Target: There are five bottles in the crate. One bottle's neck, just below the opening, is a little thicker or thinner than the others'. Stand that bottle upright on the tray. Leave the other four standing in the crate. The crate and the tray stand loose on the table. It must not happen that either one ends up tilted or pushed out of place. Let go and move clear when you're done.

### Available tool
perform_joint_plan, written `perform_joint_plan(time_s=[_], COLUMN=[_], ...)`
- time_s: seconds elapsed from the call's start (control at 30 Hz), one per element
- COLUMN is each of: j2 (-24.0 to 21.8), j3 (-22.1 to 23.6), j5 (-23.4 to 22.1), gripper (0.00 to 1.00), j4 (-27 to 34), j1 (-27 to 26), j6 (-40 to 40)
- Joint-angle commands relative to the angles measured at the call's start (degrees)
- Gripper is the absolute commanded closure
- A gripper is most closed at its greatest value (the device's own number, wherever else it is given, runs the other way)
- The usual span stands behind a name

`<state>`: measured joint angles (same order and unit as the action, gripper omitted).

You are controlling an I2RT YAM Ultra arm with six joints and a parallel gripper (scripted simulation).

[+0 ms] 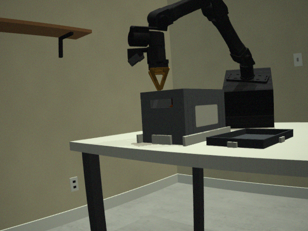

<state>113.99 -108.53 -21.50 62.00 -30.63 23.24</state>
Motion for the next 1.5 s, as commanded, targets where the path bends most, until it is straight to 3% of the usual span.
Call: perform_joint_plan(time_s=[0.0,1.47], j2=[-0.8,0.4], j3=[-0.3,-1.6], j5=[0.6,0.6], gripper=[0.39,0.39], j4=[-1.0,-0.5], j1=[-0.8,-1.0], j6=[-0.1,-0.3])
